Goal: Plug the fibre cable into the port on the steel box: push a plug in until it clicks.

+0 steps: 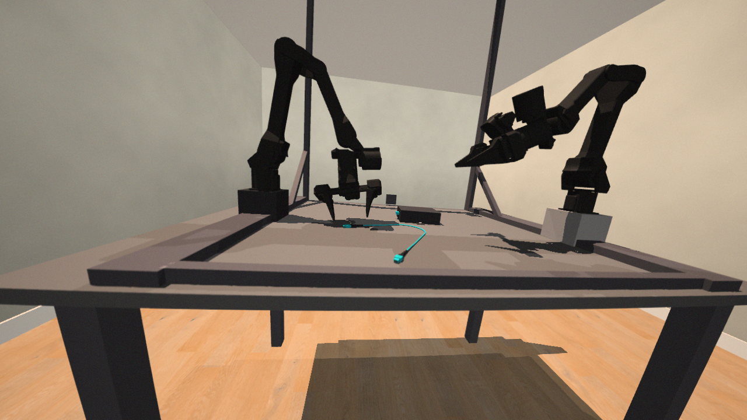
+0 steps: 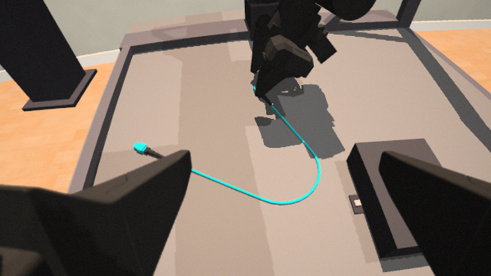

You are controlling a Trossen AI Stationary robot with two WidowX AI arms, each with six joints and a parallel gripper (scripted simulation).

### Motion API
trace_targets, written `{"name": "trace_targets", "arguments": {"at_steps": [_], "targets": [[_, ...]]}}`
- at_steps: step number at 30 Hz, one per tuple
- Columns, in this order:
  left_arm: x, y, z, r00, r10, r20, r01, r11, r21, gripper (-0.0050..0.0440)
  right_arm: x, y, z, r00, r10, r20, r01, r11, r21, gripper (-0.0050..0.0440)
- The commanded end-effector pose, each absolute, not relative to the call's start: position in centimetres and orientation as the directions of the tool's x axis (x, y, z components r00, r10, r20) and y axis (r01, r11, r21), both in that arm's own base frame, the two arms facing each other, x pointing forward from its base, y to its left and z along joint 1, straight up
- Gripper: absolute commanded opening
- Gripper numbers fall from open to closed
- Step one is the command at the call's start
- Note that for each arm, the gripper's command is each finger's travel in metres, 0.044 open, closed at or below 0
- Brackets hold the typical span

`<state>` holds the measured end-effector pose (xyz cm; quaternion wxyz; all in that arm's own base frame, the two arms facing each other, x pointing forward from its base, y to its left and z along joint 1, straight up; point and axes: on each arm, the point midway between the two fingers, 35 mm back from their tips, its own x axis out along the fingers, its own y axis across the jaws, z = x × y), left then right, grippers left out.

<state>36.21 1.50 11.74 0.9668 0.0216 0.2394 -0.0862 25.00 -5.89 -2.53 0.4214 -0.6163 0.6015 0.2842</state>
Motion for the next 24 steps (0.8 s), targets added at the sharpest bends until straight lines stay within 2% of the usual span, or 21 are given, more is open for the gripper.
{"name": "trace_targets", "arguments": {"at_steps": [1, 9, 24], "targets": [[36.3, 1.5, 12.4, 0.879, -0.155, -0.450, 0.178, 0.984, 0.007, 0.0440, 25.2, -6.8, -2.7, 0.137, -0.481, -0.866, -0.990, -0.040, -0.134, 0.0440], [36.3, 1.5, 12.4, 0.879, -0.155, -0.450, 0.178, 0.984, 0.007, 0.0440, 25.7, -6.2, -4.1, 0.168, -0.467, -0.868, -0.952, -0.304, -0.021, 0.0440], [36.3, 1.5, 12.4, 0.879, -0.155, -0.450, 0.178, 0.984, 0.007, 0.0440, 26.0, -6.7, -3.8, 0.182, -0.471, -0.863, -0.941, -0.337, -0.015, 0.0440]]}}
